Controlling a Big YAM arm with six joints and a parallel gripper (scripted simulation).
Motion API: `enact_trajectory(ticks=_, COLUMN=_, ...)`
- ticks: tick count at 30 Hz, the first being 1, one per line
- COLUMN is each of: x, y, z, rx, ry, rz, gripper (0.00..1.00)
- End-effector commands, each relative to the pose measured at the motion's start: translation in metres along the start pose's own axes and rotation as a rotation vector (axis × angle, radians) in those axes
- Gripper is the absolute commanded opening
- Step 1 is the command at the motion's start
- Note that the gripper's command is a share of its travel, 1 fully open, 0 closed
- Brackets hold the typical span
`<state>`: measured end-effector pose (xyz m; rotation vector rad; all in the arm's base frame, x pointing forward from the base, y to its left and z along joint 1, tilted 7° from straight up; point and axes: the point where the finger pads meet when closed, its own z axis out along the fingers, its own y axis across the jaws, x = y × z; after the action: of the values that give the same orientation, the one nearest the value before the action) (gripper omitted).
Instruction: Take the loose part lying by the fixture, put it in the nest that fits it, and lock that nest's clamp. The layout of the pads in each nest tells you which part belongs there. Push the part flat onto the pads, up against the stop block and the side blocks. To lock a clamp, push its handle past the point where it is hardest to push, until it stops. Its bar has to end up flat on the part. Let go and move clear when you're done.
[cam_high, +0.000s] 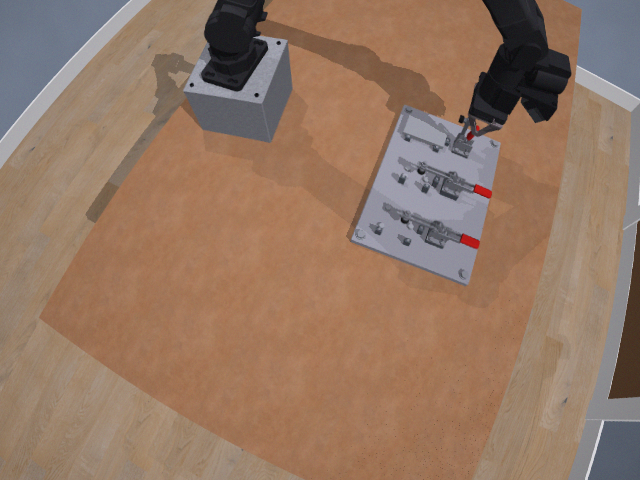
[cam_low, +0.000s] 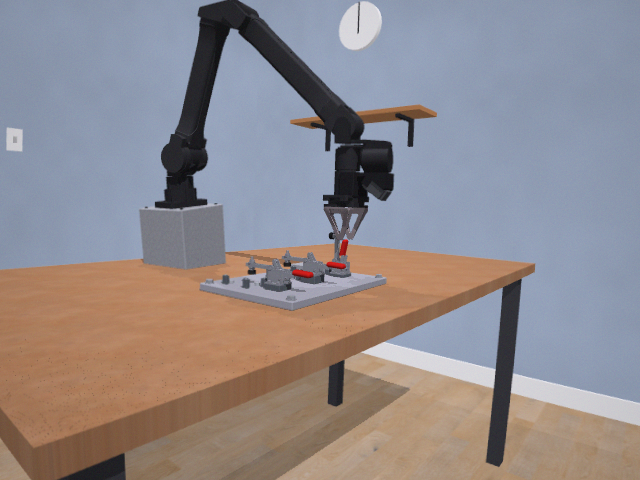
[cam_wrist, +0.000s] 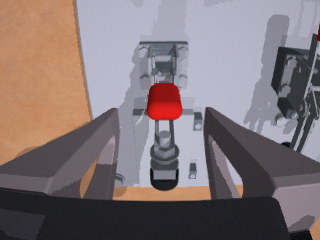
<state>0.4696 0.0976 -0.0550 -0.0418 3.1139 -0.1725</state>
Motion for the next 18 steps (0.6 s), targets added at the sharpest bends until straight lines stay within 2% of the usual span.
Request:
enact_trajectory(ticks=1, x=0.001, y=-0.007, z=0.014, rx=0.004, ry=0.01, rz=0.003, gripper=0.45)
enact_trajectory(ticks=5, x=-0.004, y=-0.006, z=0.016, rx=0.002, ry=0.0, rz=0.007, gripper=0.45)
enact_trajectory(ticks=15, x=0.002, y=-0.008, z=0.042, rx=0.004, ry=0.01, rz=0.004, gripper=0.45)
enact_trajectory(ticks=18, x=-0.002, y=-0.006, z=0.042, rx=0.002, ry=0.002, rz=0.002, gripper=0.45)
